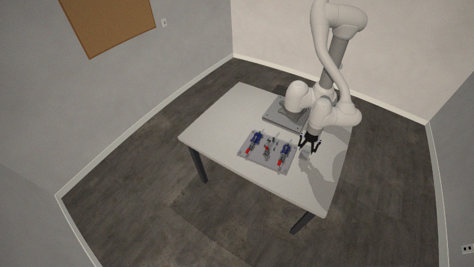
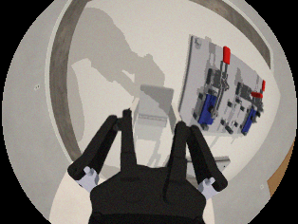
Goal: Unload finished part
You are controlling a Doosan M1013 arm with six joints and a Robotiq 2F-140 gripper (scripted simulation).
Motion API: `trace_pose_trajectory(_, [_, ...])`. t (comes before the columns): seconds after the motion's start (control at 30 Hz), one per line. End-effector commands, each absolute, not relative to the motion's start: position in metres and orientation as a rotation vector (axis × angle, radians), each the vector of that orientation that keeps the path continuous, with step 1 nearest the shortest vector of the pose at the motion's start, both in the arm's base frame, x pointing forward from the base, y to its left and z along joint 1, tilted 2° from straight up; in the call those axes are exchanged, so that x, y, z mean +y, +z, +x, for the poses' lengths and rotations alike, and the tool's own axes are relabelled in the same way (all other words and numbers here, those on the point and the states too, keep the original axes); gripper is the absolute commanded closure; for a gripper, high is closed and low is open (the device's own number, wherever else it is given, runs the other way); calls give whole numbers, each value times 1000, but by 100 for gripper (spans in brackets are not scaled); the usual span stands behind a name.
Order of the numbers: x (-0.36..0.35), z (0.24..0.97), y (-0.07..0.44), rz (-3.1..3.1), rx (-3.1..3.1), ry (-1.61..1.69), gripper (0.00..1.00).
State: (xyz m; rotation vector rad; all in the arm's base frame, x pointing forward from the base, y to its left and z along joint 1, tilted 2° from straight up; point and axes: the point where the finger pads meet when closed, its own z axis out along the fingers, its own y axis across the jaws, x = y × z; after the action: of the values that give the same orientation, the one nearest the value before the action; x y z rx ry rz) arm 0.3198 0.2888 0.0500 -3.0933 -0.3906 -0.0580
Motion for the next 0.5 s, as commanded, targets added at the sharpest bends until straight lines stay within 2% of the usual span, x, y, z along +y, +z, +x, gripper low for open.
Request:
trace_pose_trajectory(0.0, [288,319,39,-3097,-395,-55,100])
trace_pose_trajectory(0.47, [288,319,23,-3097,-395,-55,100])
